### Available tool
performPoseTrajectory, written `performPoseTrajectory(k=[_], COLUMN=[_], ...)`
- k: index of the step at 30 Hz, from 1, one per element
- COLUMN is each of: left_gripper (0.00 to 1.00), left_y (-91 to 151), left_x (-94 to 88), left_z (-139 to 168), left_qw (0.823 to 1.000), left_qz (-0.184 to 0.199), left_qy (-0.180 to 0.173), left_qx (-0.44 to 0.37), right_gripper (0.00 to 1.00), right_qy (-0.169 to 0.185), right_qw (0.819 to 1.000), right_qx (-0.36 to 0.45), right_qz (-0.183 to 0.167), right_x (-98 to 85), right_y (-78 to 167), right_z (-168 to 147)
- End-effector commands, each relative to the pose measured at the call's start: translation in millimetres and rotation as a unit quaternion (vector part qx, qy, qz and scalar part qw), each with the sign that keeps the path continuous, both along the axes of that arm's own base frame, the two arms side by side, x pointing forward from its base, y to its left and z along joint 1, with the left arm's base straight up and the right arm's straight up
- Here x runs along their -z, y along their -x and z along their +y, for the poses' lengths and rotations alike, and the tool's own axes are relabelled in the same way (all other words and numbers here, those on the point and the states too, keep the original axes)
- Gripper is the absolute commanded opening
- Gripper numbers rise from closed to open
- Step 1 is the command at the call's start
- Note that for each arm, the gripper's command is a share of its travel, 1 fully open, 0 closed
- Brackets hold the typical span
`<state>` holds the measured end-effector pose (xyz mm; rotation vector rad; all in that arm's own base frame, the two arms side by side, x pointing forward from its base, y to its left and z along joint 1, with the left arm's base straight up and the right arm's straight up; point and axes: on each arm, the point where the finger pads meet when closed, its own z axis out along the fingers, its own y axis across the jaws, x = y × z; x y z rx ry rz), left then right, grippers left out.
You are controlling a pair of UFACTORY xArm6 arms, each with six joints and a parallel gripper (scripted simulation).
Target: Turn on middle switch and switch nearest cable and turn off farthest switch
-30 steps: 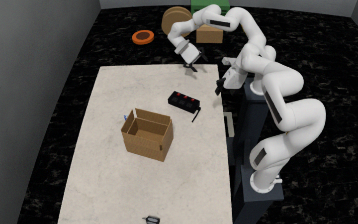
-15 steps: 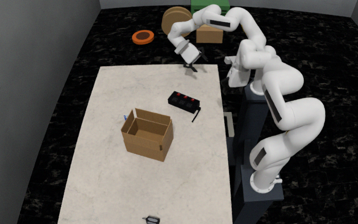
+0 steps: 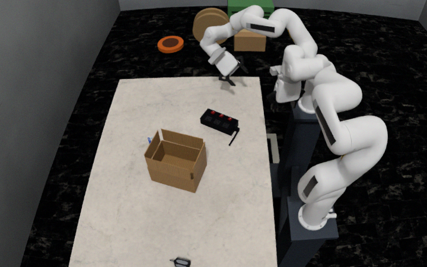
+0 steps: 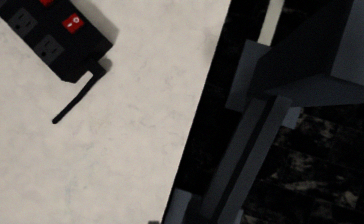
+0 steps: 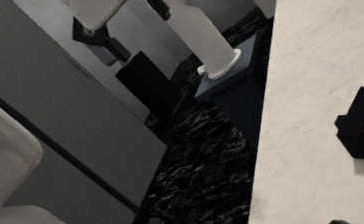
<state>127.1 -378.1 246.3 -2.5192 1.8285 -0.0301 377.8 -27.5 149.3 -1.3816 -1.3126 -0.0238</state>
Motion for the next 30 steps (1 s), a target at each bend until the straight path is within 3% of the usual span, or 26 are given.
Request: performPoseTrajectory(k=[1, 30], left_gripper=[1.0, 1.0], left_y=[3.3, 4.2], left_x=[-2.7, -3.7], left_z=[-2.2, -2.6], left_qw=[1.0, 1.0], left_qz=[0.008, 0.016], left_qy=[0.004, 0.006], left_qx=[0.002, 0.001], right_gripper=[1.0, 1.0], right_qy=[0.001, 0.001], right_qw=[1.0, 1.0], right_qx=[0.0, 0.0], right_qz=[-0.002, -0.002], right_x=[-1.5, -1.5], right_y=[-1.0, -1.0], right_z=[-0.4, -0.4])
